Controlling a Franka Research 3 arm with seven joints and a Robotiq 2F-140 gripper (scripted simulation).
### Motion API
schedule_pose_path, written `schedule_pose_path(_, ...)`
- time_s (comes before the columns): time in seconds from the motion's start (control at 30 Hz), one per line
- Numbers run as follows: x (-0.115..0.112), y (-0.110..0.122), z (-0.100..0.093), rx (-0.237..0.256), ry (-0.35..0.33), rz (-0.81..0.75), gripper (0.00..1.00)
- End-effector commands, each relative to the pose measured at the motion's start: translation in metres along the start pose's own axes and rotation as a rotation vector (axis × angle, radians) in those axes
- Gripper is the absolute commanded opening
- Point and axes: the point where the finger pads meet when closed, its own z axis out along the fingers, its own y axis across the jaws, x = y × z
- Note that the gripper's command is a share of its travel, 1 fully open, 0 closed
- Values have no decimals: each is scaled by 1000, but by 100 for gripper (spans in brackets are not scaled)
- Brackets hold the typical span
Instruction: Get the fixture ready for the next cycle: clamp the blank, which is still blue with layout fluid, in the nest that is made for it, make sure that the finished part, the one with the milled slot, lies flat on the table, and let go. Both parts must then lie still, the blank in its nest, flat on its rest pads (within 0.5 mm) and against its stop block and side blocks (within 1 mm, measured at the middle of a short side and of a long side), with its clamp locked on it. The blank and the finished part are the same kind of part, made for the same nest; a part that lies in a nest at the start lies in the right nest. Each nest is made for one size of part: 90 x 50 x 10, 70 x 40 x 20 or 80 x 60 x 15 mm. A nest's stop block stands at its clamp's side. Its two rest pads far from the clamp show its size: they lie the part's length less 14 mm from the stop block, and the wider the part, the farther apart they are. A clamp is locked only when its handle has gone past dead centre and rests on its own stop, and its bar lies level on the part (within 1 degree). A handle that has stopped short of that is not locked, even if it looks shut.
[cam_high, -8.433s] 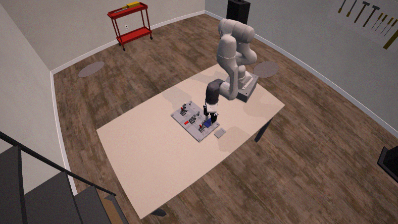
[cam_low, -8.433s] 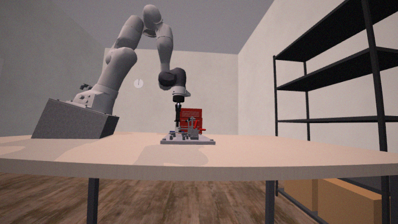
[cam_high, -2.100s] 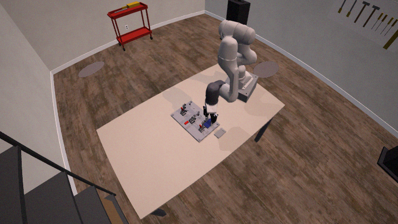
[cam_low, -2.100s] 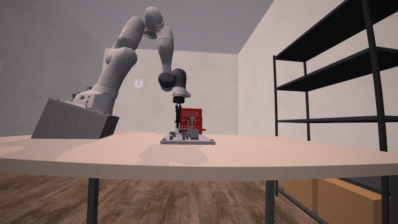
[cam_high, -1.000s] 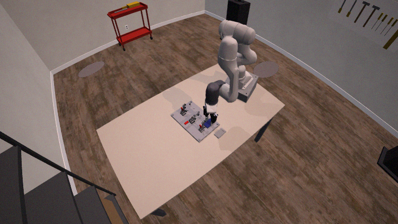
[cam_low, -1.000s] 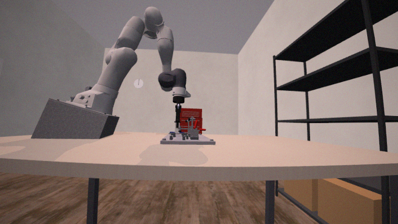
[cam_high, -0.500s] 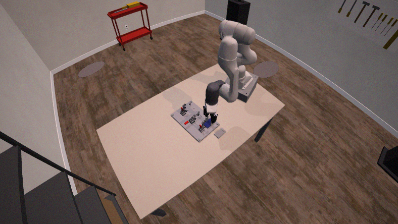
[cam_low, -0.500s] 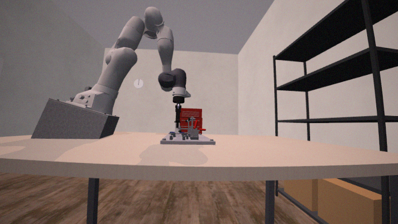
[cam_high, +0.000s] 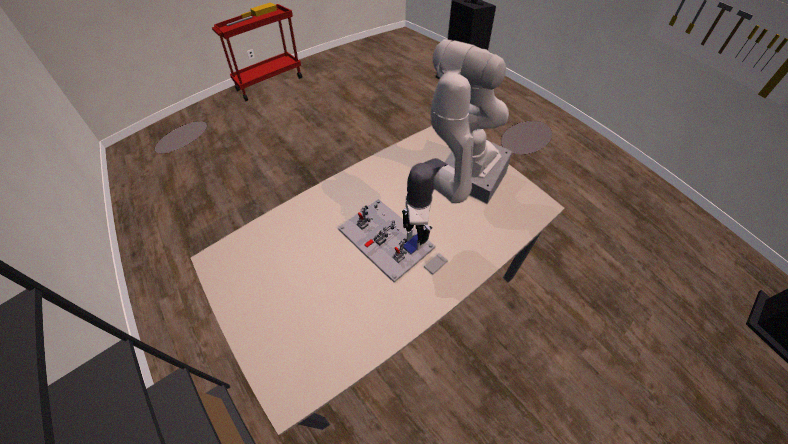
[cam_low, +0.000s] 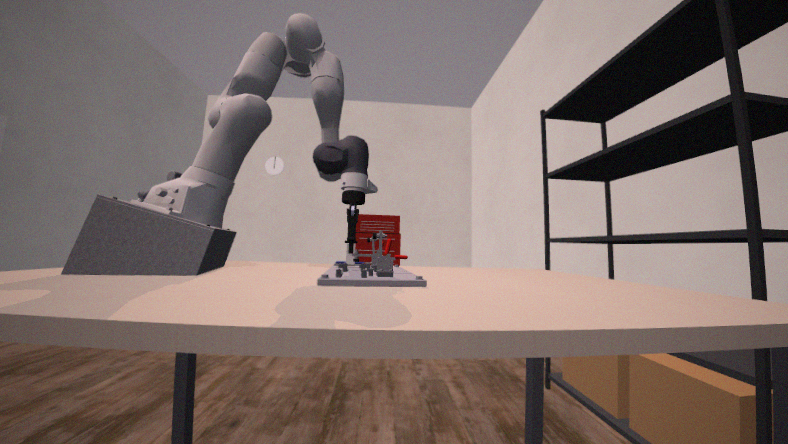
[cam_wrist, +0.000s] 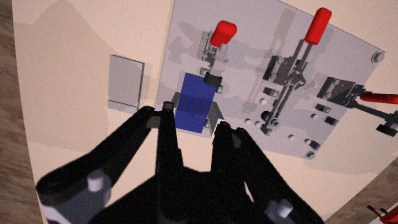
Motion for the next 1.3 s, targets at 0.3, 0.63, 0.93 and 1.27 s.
schedule_pose_path(0.3, 1, 2, 0, -1, 3, 1, 0)
schedule_pose_path(0.63, 1, 2, 0, -1, 3, 1, 58)
schedule_pose_path(0.93, 1, 2, 0, -1, 3, 1, 58)
schedule_pose_path(1.27, 1, 2, 0, -1, 3, 1, 58)
